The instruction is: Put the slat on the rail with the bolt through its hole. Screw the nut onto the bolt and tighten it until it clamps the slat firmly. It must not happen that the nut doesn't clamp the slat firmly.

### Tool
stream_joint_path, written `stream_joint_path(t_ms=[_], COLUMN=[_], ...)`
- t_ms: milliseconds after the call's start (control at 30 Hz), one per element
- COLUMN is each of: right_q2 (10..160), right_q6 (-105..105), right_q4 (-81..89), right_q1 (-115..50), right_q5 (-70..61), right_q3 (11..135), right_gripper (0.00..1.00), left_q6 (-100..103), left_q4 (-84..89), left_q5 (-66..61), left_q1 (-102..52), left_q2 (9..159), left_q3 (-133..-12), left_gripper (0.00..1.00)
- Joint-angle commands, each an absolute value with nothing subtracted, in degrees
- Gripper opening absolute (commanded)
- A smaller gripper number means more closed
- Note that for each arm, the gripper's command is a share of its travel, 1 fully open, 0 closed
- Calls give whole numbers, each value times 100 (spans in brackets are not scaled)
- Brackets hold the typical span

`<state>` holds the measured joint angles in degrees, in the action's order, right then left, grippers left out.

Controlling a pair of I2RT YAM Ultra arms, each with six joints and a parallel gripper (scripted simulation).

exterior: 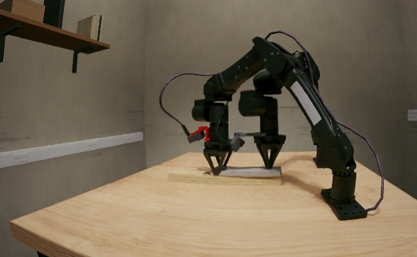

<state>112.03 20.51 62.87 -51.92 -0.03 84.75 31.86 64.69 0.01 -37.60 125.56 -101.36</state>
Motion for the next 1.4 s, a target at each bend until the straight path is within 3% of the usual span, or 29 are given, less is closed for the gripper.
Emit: stream_joint_path(t_ms=[0, 1367], right_q2=[11147, 11135], right_q6=[3223, 10948], right_q4=[6274, 6250], right_q1=[-5158, -5164], right_q5=[-24, -14], right_q3=[8473, 8449], right_gripper=[11, 11], left_q6=[3183, 3183], left_q4=[6463, 6463], left_q5=[1, 1], left_q1=[-3760, -3760], left_q2=[12508, 12508], left_q3=[-10163, -10163], left_gripper=[72, 72])
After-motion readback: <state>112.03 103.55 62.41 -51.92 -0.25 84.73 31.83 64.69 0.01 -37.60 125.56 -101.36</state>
